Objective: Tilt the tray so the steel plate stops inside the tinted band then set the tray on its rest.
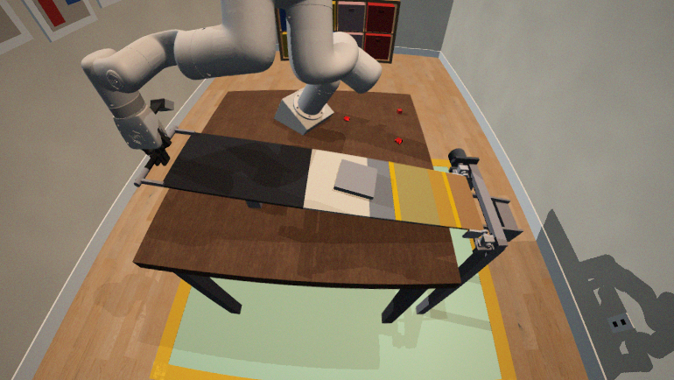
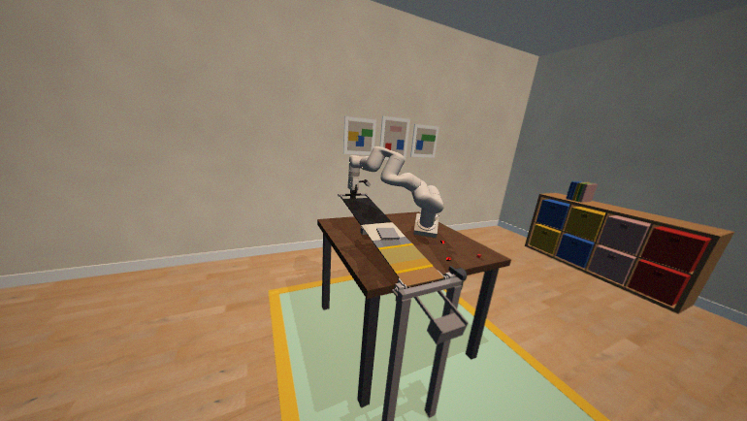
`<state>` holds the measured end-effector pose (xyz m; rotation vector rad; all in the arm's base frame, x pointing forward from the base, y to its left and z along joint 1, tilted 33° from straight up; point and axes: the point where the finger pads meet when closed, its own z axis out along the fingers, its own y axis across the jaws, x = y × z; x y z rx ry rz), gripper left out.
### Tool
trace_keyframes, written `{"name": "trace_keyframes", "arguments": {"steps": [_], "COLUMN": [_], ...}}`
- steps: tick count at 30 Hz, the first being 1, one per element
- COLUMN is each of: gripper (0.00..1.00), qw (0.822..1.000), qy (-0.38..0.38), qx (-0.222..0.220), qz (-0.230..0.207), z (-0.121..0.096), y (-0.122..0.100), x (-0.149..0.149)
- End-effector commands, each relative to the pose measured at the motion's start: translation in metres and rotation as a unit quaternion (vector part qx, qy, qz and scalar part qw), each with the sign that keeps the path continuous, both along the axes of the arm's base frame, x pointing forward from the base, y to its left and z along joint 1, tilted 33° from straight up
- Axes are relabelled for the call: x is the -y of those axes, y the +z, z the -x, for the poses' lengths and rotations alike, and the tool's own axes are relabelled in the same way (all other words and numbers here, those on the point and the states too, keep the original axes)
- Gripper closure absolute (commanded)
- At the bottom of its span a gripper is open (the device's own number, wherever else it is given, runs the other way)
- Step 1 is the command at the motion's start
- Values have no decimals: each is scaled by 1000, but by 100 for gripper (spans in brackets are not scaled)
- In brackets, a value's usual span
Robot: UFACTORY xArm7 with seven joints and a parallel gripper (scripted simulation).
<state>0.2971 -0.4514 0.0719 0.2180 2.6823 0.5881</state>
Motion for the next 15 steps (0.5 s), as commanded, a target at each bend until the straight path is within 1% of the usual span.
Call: {"name": "trace_keyframes", "arguments": {"steps": [1,15], "gripper": [100,100], "qw": [1000,1000], "qy": [-2,-2], "qx": [2,2], "qz": [2,2], "z": [-5,-6], "y": [-11,-14], "x": [0,0]}}
